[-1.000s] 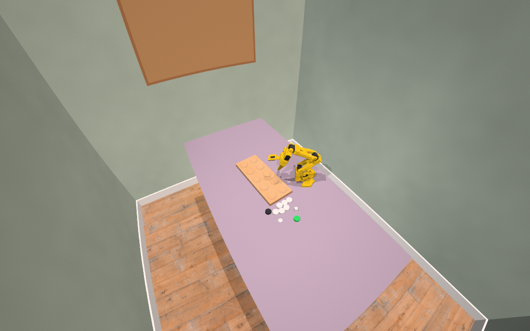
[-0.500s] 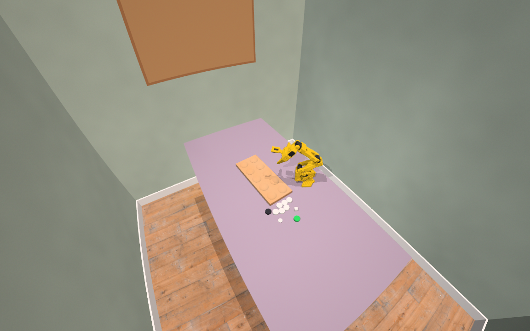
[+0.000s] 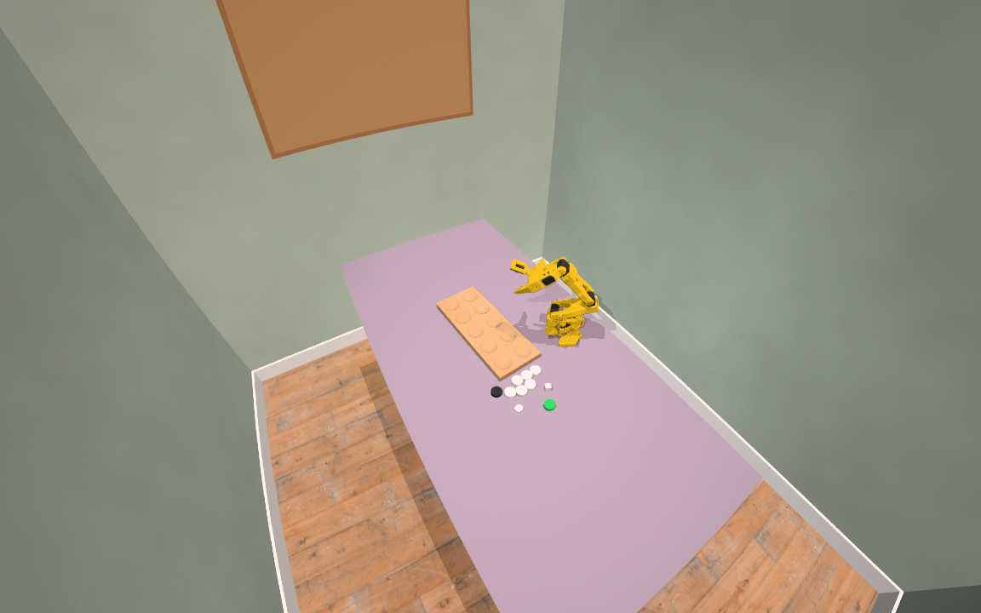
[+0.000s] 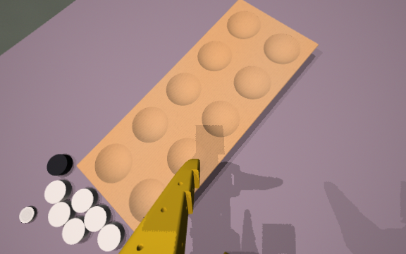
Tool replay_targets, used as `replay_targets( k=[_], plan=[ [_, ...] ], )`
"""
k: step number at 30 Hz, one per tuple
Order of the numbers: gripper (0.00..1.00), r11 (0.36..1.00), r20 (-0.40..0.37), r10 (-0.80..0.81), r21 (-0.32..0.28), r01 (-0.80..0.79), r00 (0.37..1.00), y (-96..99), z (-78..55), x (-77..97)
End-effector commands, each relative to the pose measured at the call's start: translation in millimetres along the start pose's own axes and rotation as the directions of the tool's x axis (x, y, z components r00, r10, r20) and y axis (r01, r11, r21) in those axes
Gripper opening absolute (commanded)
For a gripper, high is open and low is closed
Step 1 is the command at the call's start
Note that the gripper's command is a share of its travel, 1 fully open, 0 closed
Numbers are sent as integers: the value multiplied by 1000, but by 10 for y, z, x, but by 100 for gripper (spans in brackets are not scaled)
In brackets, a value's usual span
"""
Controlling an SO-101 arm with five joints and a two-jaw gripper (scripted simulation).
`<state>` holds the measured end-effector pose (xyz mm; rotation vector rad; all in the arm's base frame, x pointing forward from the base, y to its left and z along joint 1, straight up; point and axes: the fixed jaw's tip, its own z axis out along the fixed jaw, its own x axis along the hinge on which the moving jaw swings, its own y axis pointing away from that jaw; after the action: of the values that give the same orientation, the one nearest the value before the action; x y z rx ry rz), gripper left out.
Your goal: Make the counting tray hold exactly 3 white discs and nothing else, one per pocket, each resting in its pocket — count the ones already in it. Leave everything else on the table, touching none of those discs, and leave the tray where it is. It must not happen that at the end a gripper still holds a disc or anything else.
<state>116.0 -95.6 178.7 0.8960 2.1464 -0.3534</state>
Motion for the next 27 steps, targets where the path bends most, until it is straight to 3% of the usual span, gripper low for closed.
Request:
replay_targets(
  k=[1, 27],
  plan=[
    [100, 1000, 65, 6, 4, -7, 998, -11, -80, -82],
    [100, 1000, 60, 5, 7, -5, 998, -16, -74, -79]
  ],
)
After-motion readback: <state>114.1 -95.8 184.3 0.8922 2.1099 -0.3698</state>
